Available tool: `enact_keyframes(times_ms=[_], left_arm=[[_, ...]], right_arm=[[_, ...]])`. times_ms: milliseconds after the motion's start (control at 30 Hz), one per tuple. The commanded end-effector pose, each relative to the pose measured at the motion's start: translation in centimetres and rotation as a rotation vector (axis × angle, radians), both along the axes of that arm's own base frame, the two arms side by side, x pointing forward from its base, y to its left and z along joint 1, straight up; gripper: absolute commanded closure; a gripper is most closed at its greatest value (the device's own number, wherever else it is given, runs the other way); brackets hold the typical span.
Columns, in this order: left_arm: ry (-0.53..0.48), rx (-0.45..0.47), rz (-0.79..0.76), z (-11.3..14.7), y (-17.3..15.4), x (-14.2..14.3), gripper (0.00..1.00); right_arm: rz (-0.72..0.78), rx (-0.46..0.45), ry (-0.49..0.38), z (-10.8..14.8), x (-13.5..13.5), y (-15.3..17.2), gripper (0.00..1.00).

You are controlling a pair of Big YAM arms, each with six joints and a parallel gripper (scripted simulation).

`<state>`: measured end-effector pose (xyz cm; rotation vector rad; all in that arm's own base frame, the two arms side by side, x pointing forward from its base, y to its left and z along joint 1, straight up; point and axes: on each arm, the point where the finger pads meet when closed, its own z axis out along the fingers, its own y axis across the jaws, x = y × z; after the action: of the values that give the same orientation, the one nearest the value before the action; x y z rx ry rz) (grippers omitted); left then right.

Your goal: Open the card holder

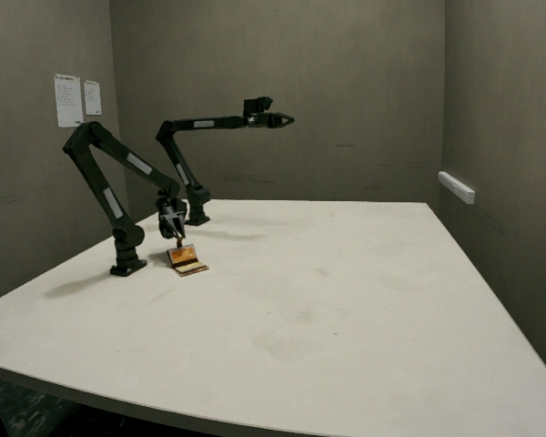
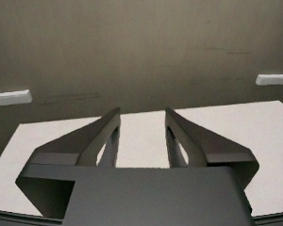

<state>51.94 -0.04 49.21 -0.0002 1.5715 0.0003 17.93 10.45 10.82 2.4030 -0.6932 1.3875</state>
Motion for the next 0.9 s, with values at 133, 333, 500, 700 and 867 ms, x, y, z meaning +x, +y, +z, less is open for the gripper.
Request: enact_keyframes(times_ms=[133, 333, 500, 700, 867], left_arm=[[-0.016, -0.008, -0.017, 0.3, -0.8, -0.2, 0.64], [-0.016, -0.008, -0.017, 0.3, -0.8, -0.2, 0.64], [-0.016, -0.008, -0.017, 0.3, -0.8, -0.2, 0.64], [-0.016, -0.008, -0.017, 0.3, -0.8, -0.2, 0.64], [-0.016, -0.008, -0.017, 0.3, -0.8, -0.2, 0.64]], right_arm=[[-0.010, 0.029, -0.018, 0.4, -0.3, 1.6, 0.79], [-0.010, 0.021, -0.015, 0.0, -0.7, 1.4, 0.79], [-0.009, 0.022, -0.015, -0.2, -1.1, 1.8, 0.79], [-0.009, 0.022, -0.014, -0.5, -1.5, 2.1, 0.79], [-0.003, 0.009, -0.007, -0.8, -1.6, 2.0, 0.79]])
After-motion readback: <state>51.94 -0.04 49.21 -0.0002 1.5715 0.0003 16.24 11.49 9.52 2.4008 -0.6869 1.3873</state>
